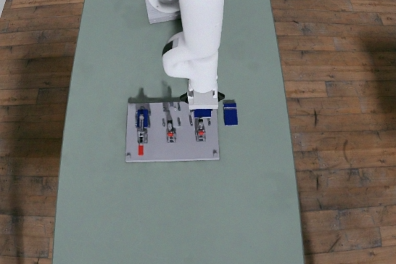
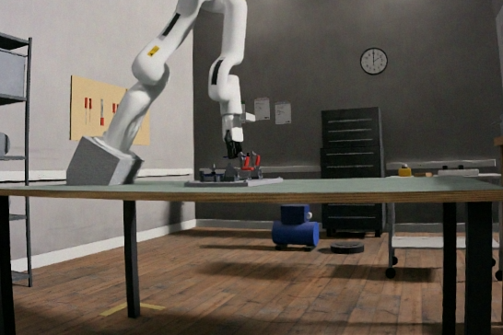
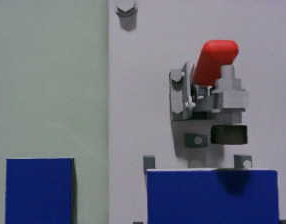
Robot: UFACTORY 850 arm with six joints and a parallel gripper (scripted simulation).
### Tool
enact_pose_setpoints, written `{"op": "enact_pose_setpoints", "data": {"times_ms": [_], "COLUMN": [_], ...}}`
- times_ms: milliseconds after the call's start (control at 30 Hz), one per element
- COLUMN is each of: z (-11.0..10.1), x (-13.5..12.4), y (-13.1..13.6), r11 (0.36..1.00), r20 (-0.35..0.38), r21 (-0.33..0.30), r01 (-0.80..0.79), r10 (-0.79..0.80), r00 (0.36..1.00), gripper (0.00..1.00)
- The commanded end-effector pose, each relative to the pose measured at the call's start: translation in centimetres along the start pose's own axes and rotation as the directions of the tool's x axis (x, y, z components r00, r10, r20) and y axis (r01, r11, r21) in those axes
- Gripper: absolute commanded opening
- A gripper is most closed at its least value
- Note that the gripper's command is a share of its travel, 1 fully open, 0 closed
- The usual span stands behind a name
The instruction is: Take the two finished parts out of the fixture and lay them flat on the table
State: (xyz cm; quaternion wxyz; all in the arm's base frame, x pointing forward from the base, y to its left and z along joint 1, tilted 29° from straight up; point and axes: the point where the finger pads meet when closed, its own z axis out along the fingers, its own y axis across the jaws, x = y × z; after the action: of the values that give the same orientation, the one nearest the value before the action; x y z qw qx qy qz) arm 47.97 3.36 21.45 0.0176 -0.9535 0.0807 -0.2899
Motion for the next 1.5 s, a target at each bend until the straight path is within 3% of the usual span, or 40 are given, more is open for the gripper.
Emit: {"op": "enact_pose_setpoints", "data": {"times_ms": [0, 533, 1467], "z": [0.0, 0.0, 0.0], "x": [0.1, 0.1, 0.1], "y": [-0.3, -2.7, -9.0], "r11": [1.0, 1.0, 1.0], "r20": [-0.001, -0.001, -0.001], "r21": [-0.001, -0.001, -0.001], "r01": [0.0, 0.0, 0.0], "r10": [0.0, 0.0, 0.0], "r00": [1.0, 1.0, 1.0], "gripper": [0.0, 0.0, 0.0]}}
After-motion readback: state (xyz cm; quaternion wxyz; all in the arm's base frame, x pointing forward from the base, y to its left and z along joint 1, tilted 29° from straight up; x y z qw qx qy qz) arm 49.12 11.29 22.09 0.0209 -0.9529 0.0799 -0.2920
